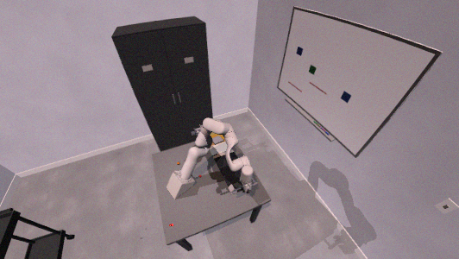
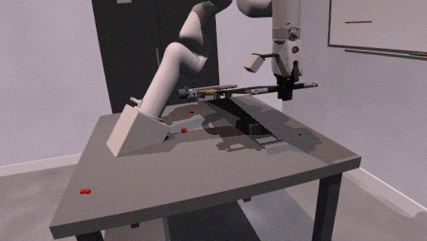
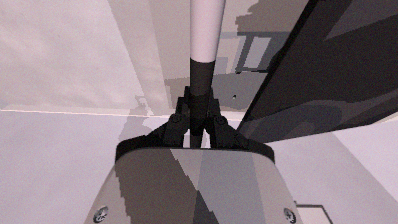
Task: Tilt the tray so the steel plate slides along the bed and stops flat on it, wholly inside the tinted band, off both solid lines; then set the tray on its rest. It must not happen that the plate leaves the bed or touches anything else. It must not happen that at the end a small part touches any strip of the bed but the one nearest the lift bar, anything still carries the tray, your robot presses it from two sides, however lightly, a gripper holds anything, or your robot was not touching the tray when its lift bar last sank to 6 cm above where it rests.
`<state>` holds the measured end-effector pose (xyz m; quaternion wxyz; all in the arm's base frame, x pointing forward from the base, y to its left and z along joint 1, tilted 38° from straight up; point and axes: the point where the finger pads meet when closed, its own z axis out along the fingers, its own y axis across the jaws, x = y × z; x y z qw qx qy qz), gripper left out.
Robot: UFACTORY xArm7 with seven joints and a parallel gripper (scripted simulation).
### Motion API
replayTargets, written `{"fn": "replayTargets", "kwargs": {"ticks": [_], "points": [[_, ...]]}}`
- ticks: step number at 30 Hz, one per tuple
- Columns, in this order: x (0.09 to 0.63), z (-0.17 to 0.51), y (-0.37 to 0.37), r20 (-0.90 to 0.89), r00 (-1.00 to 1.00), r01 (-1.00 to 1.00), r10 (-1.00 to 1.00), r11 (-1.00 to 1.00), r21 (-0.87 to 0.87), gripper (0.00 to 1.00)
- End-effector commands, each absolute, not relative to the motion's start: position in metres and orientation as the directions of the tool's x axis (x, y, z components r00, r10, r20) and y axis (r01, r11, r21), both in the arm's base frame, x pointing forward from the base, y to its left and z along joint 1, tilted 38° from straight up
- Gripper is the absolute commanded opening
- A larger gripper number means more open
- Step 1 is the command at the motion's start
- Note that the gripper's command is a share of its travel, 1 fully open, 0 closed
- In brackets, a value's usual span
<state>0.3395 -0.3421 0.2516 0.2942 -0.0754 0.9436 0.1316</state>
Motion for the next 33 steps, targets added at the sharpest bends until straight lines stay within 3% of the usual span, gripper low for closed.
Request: {"fn": "replayTargets", "kwargs": {"ticks": [1,20,26,33], "points": [[0.349,0.239,-0.343,-0.577,-0.814,-0.220,-0.065,0.954,0.203,0.00],[0.350,0.239,-0.343,-0.577,-0.814,-0.220,-0.065,0.954,0.203,0.00],[0.305,0.303,-0.349,-0.577,-0.814,-0.220,-0.065,0.954,0.203,0.00],[0.347,0.242,-0.344,-0.577,-0.814,-0.220,-0.065,0.954,0.203,0.00]]}}
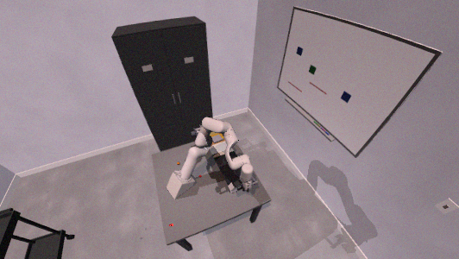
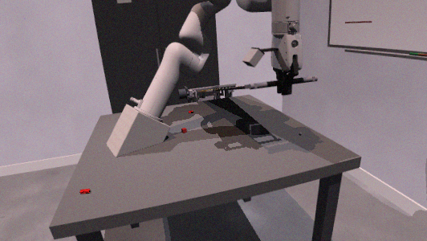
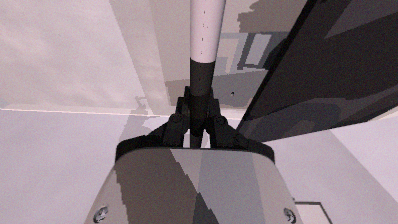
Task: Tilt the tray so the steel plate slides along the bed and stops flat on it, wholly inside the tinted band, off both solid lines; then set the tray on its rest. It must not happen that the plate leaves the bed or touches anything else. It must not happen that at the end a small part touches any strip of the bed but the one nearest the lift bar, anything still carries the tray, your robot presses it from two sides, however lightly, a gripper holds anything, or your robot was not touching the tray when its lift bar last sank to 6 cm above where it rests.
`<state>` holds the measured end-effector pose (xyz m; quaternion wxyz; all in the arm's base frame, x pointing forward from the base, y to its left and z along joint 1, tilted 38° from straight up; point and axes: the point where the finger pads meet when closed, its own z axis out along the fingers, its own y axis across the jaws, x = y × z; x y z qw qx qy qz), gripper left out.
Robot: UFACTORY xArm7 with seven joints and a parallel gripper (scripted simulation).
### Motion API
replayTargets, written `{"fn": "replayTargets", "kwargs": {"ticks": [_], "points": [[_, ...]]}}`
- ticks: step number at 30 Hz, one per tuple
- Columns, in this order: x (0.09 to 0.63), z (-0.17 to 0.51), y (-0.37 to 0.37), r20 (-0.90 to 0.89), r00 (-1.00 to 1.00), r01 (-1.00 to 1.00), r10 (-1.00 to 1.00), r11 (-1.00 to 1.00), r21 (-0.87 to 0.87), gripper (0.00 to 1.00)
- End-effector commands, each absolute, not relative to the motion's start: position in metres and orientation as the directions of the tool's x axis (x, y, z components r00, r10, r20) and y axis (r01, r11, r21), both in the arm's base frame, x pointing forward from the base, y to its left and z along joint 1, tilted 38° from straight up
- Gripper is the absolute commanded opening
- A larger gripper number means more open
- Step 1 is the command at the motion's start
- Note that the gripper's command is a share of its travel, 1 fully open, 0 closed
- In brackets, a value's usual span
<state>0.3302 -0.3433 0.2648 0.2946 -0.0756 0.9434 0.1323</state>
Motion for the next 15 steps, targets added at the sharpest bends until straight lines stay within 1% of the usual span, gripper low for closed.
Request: {"fn": "replayTargets", "kwargs": {"ticks": [1,5,8,10,12,15], "points": [[0.347,0.242,-0.344,-0.577,-0.814,-0.220,-0.065,0.954,0.203,0.00],[0.347,0.243,-0.344,-0.577,-0.814,-0.220,-0.065,0.954,0.203,0.00],[0.318,0.285,-0.348,-0.577,-0.814,-0.220,-0.065,0.954,0.203,0.00],[0.307,0.300,-0.348,-0.577,-0.814,-0.220,-0.065,0.954,0.203,0.00],[0.318,0.285,-0.348,-0.577,-0.814,-0.220,-0.065,0.954,0.203,0.00],[0.347,0.243,-0.344,-0.577,-0.814,-0.220,-0.065,0.954,0.203,0.00]]}}
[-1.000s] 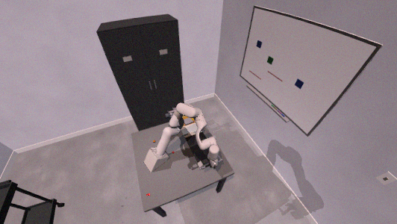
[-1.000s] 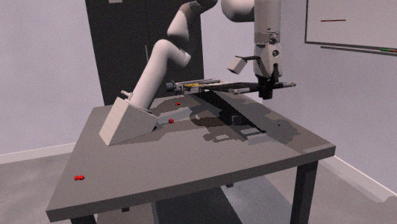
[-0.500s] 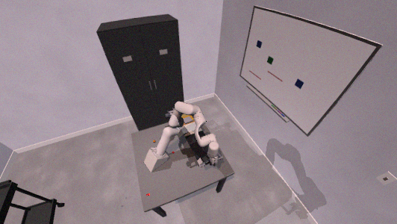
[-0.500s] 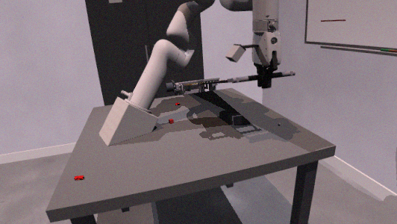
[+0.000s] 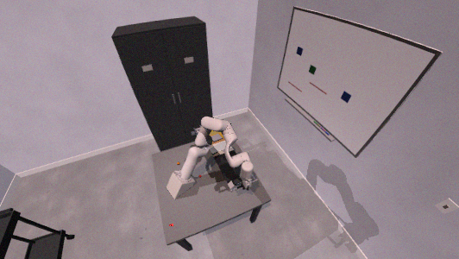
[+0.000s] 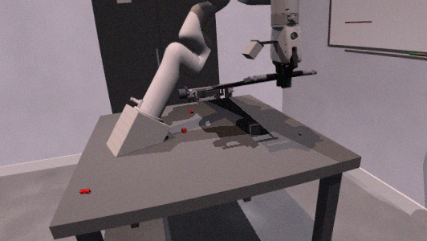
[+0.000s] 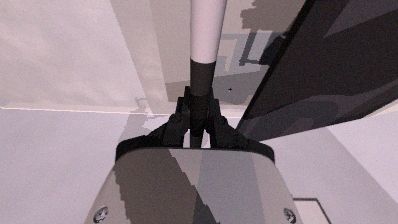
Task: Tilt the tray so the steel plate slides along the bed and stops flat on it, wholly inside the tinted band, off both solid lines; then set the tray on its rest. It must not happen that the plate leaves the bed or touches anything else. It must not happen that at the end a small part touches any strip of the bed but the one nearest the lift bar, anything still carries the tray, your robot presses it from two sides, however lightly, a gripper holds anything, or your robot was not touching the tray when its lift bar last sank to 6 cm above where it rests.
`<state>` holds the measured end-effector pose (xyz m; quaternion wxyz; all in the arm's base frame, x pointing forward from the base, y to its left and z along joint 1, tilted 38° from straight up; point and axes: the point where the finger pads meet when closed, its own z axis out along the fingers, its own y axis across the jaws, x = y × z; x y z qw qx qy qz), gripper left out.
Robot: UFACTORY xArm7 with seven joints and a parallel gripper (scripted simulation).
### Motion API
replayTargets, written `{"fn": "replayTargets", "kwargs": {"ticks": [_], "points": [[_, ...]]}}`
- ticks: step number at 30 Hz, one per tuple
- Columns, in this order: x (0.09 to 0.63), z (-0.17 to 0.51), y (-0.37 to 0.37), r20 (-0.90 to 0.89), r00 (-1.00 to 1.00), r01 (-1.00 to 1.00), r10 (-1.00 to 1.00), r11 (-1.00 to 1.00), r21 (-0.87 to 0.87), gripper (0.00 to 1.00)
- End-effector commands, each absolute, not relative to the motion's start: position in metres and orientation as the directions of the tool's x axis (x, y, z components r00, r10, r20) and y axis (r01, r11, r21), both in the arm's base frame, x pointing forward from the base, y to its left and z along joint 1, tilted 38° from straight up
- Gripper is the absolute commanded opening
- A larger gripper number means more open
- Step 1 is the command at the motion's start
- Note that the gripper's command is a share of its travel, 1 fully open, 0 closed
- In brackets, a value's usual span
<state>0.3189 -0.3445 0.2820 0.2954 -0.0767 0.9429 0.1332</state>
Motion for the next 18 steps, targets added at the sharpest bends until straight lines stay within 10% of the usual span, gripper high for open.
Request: {"fn": "replayTargets", "kwargs": {"ticks": [1,18], "points": [[0.350,0.239,-0.343,-0.577,-0.814,-0.220,-0.065,0.954,0.203,0.00],[0.357,0.228,-0.342,-0.577,-0.814,-0.220,-0.065,0.954,0.203,0.00]]}}
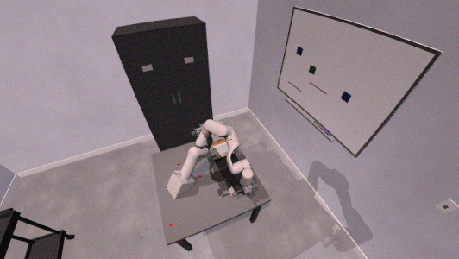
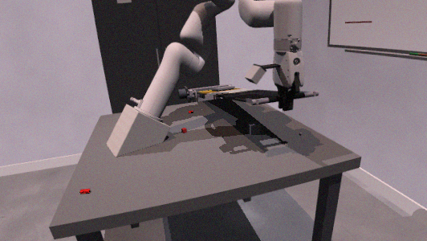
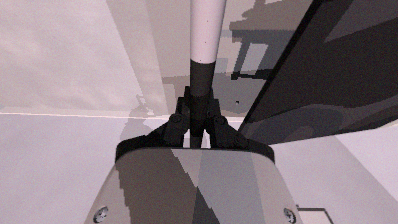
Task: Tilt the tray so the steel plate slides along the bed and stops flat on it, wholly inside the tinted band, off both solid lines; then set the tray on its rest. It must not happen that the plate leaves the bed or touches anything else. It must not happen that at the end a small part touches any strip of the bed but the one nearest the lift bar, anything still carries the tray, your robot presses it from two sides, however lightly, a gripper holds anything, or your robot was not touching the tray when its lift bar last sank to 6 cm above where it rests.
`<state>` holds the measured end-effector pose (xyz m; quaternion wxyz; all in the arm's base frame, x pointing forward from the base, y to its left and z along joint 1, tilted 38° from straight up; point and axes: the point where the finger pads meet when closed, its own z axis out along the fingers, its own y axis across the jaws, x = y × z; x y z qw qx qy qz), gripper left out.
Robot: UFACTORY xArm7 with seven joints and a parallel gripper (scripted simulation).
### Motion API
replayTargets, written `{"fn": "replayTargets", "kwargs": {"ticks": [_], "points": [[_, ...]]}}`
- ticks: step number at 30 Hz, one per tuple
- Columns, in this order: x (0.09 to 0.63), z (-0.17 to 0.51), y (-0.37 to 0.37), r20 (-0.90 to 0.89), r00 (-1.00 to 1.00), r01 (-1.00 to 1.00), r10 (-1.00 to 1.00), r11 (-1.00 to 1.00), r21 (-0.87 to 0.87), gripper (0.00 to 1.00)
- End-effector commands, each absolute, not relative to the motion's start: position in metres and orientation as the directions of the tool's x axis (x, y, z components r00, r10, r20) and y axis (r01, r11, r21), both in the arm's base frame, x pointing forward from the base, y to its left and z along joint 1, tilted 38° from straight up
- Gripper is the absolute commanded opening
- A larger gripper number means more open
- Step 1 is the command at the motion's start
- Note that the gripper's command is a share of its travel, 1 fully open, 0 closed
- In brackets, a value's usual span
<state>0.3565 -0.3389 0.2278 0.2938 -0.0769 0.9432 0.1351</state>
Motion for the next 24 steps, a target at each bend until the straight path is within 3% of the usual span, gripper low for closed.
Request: {"fn": "replayTargets", "kwargs": {"ticks": [1,24], "points": [[0.358,0.227,-0.342,-0.577,-0.814,-0.220,-0.065,0.954,0.203,0.00],[0.346,0.244,-0.344,-0.577,-0.814,-0.220,-0.065,0.954,0.203,0.00]]}}
